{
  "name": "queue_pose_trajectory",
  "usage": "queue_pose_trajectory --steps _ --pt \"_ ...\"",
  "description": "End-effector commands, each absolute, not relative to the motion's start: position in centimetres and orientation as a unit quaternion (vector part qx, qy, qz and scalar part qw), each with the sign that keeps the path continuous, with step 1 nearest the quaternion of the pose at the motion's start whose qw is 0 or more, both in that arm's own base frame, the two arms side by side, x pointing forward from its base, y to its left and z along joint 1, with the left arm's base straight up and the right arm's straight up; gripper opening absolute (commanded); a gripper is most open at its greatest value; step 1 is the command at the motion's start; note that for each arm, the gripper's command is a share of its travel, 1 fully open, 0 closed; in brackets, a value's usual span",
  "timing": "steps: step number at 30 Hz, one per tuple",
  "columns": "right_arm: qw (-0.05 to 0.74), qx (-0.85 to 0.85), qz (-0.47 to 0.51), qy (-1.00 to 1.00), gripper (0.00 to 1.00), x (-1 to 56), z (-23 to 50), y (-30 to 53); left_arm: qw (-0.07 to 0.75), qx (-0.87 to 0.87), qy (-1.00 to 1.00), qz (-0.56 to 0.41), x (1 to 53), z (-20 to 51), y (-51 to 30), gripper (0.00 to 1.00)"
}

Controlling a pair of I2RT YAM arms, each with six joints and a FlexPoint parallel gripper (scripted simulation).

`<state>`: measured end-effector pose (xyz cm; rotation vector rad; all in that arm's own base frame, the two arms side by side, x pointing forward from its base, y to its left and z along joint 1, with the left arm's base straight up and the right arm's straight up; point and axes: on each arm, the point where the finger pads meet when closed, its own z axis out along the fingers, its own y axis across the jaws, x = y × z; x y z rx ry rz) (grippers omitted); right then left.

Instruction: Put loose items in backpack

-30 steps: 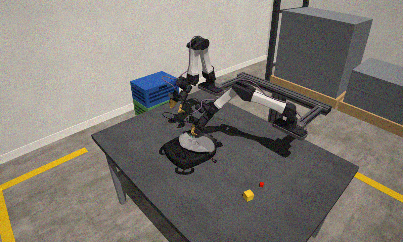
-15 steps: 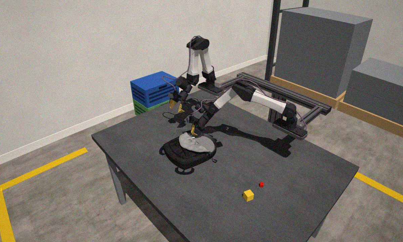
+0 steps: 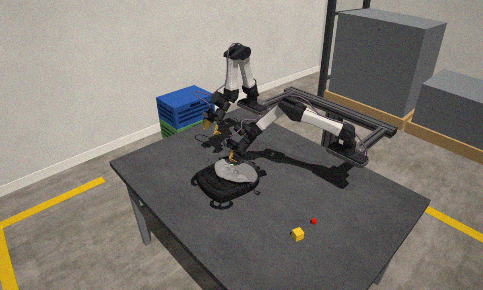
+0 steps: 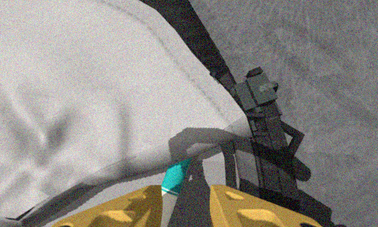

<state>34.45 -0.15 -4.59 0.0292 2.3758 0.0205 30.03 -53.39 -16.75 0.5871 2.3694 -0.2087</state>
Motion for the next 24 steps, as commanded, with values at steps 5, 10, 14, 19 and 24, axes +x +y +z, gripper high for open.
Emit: queue_pose_trajectory --steps 5,10,14,19,24 --pt "0.389 0.011 0.009 0.921 0.90 35.2 -3.7 -0.4 0.348 0.222 0.906 -0.092 30.4 -15.3 -54.2 0.67" --pt "0.389 0.011 0.009 0.921 0.90 35.2 -3.7 -0.4 0.361 0.216 0.901 -0.109 31.1 -12.4 -55.5 0.67" --pt "0.389 0.011 0.009 0.921 0.90 35.2 -3.7 -0.4 0.353 0.219 0.904 -0.100 31.0 -13.9 -55.0 0.67" --pt "0.389 0.011 0.009 0.921 0.90 35.2 -3.7 -0.4 0.362 0.215 0.900 -0.109 30.7 -12.6 -55.4 0.67" --pt "0.389 0.011 0.009 0.921 0.90 35.2 -3.7 -0.4 0.360 0.216 0.902 -0.103 29.7 -12.4 -54.7 0.67"
